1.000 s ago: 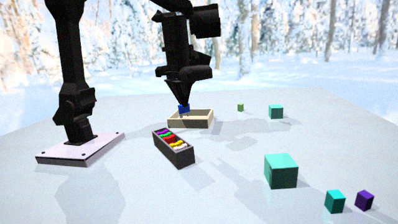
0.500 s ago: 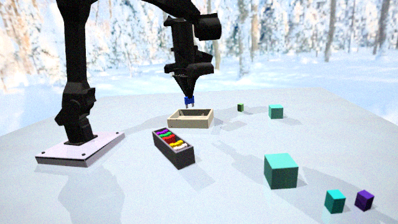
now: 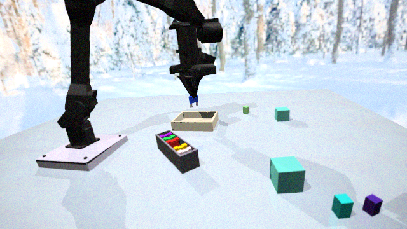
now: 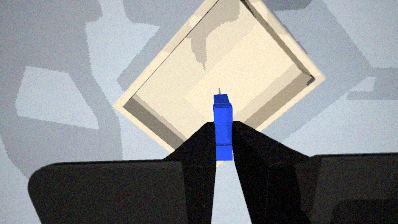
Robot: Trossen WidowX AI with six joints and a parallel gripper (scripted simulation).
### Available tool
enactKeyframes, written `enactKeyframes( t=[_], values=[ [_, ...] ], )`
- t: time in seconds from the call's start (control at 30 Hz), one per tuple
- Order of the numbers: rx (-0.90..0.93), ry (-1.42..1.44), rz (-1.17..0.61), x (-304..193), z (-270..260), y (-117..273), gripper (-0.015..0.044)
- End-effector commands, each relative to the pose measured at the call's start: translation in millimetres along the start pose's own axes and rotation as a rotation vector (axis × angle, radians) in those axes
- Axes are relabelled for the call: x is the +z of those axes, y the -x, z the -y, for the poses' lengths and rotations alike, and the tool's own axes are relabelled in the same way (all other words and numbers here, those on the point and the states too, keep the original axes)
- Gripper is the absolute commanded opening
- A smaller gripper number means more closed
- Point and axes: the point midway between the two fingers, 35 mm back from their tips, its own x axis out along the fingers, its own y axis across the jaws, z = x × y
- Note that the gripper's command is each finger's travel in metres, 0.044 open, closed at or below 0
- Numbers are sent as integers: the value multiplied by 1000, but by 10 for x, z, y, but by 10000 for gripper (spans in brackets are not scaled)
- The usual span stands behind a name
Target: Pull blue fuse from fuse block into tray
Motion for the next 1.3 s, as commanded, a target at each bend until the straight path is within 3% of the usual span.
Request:
enactKeyframes(
  t=[0.0, 0.77, 1.17, 1.27],
  values=[
    [-1, -5, -3, 4, -13, -67, 0],
    [-1, -5, -3, -3, -14, -380, 0],
    [0, 1, 0, 8, -15, -345, 315],
    [0, -2, -1, 10, -13, -163, 330]
  ],
)
